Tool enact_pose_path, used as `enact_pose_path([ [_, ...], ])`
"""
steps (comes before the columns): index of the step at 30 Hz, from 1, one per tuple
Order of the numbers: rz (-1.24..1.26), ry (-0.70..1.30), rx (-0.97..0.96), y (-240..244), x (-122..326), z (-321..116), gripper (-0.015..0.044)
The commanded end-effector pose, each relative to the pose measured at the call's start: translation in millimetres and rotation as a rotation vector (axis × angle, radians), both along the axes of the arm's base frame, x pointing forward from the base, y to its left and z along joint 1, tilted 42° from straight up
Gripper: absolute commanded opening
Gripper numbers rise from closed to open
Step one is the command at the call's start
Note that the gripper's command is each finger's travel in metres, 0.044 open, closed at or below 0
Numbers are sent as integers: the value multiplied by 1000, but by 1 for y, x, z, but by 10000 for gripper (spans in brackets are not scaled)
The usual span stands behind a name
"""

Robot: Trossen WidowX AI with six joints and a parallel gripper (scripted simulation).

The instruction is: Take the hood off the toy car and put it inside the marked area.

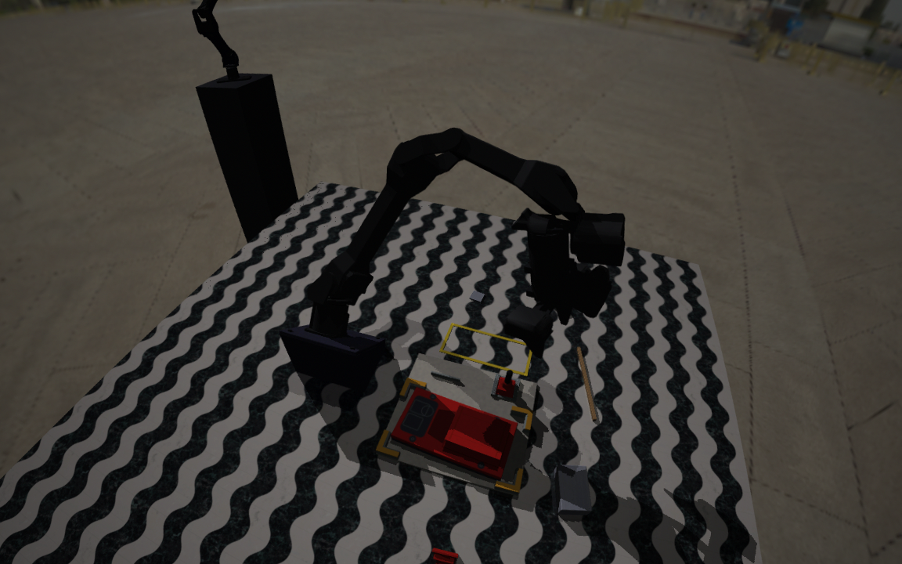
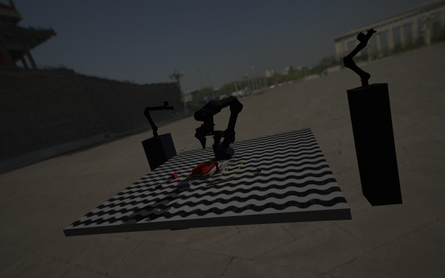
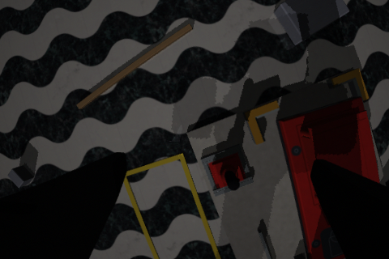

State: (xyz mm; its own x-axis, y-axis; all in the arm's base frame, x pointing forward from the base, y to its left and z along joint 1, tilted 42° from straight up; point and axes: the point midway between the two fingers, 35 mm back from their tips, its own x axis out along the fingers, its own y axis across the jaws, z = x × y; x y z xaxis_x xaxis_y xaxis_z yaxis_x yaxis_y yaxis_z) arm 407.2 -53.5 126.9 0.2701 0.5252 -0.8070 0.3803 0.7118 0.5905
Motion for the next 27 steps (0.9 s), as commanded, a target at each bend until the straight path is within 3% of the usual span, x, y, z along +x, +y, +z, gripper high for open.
enact_pose_path([
  [1, 169, 33, -1, -30, -21, -61, 440],
  [9, 407, 19, 83, -61, -66, -136, 440],
  [27, 413, 18, 87, -58, -69, -142, 440],
])
